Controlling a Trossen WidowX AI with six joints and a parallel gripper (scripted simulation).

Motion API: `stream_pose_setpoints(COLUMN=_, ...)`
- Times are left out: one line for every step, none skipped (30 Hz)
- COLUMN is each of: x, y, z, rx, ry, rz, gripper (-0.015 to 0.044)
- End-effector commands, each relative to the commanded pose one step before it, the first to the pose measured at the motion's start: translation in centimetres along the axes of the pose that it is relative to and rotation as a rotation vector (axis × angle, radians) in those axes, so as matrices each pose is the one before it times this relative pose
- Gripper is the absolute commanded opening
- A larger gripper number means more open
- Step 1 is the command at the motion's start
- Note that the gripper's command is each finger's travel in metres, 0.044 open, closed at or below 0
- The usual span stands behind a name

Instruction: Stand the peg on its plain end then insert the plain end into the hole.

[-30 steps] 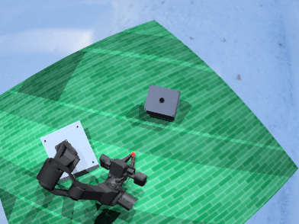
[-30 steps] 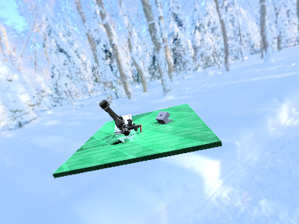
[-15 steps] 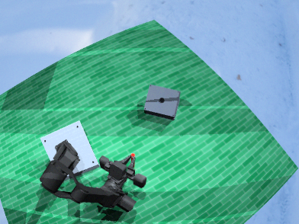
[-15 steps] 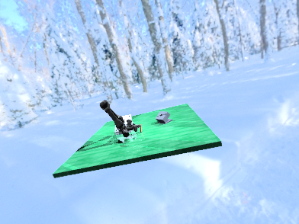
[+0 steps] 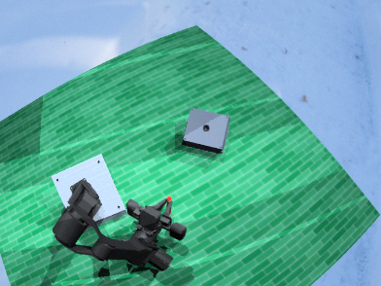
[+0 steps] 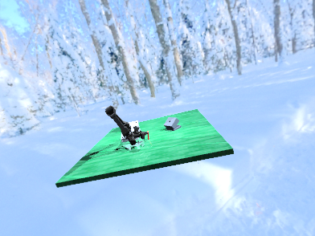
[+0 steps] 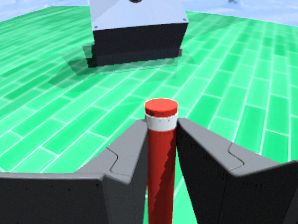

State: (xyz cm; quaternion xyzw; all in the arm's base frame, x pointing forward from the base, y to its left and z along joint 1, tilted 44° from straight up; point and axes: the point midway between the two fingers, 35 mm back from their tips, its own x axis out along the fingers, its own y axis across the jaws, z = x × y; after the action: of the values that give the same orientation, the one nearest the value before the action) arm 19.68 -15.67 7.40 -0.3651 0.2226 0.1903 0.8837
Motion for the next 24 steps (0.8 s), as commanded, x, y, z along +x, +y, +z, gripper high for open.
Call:
stream_pose_setpoints(x=-0.108, y=0.008, z=-0.082, rx=-0.0002, ry=0.00040, rz=0.00005, gripper=0.0049)
stream_pose_setpoints(x=-0.020, y=0.006, z=-0.018, rx=0.0003, ry=-0.00045, rz=0.00006, gripper=0.0049)
stream_pose_setpoints(x=-0.020, y=0.006, z=-0.020, rx=0.0003, ry=-0.00047, rz=0.00004, gripper=0.0049)
stream_pose_setpoints(x=-0.020, y=0.005, z=-0.022, rx=0.0002, ry=-0.00057, rz=0.00001, gripper=0.0049)
stream_pose_setpoints(x=-0.019, y=0.005, z=-0.022, rx=0.0002, ry=-0.00067, rz=-0.00002, gripper=0.0049)
stream_pose_setpoints(x=-0.019, y=0.005, z=-0.023, rx=0.0001, ry=-0.00077, rz=-0.00006, gripper=0.0049)
stream_pose_setpoints(x=-0.019, y=0.005, z=-0.023, rx=0.0000, ry=-0.00085, rz=-0.00007, gripper=0.0049)
stream_pose_setpoints(x=-0.019, y=0.005, z=-0.023, rx=-0.0001, ry=-0.00093, rz=-0.00010, gripper=0.0049)
stream_pose_setpoints(x=-0.019, y=0.005, z=-0.024, rx=-0.0001, ry=-0.00102, rz=-0.00011, gripper=0.0049)
stream_pose_setpoints(x=-0.019, y=0.004, z=-0.024, rx=-0.0002, ry=-0.00110, rz=-0.00014, gripper=0.0049)
stream_pose_setpoints(x=-0.018, y=0.004, z=-0.024, rx=-0.0003, ry=-0.00119, rz=-0.00017, gripper=0.0049)
stream_pose_setpoints(x=-0.018, y=0.004, z=-0.021, rx=-0.0004, ry=-0.00128, rz=-0.00020, gripper=0.0049)
stream_pose_setpoints(x=-0.018, y=0.004, z=-0.013, rx=-0.0004, ry=-0.00135, rz=-0.00022, gripper=0.0049)
stream_pose_setpoints(x=-0.017, y=0.004, z=-0.010, rx=-0.0004, ry=-0.00141, rz=-0.00022, gripper=0.0049)
stream_pose_setpoints(x=-0.017, y=0.004, z=-0.009, rx=-0.0004, ry=-0.00147, rz=-0.00021, gripper=0.0049)
stream_pose_setpoints(x=-0.016, y=0.004, z=-0.009, rx=-0.0004, ry=-0.00151, rz=-0.00024, gripper=0.0049)
stream_pose_setpoints(x=-0.016, y=0.004, z=-0.009, rx=-0.0004, ry=-0.00154, rz=-0.00023, gripper=0.0049)
stream_pose_setpoints(x=-0.016, y=0.004, z=-0.008, rx=-0.0004, ry=-0.00155, rz=-0.00022, gripper=0.0049)
stream_pose_setpoints(x=-0.015, y=0.004, z=-0.008, rx=-0.0004, ry=-0.00156, rz=-0.00023, gripper=0.0049)
stream_pose_setpoints(x=-0.015, y=0.004, z=-0.008, rx=-0.0004, ry=-0.00156, rz=-0.00023, gripper=0.0049)
stream_pose_setpoints(x=-0.015, y=0.004, z=-0.008, rx=-0.0003, ry=-0.00156, rz=-0.00023, gripper=0.0049)
stream_pose_setpoints(x=-0.015, y=0.004, z=-0.008, rx=-0.0003, ry=-0.00156, rz=-0.00023, gripper=0.0049)
stream_pose_setpoints(x=-0.016, y=0.004, z=-0.005, rx=-0.0002, ry=-0.00173, rz=-0.00028, gripper=0.0049)
stream_pose_setpoints(x=-0.015, y=0.004, z=-0.006, rx=-0.0003, ry=-0.00167, rz=-0.00028, gripper=0.0049)
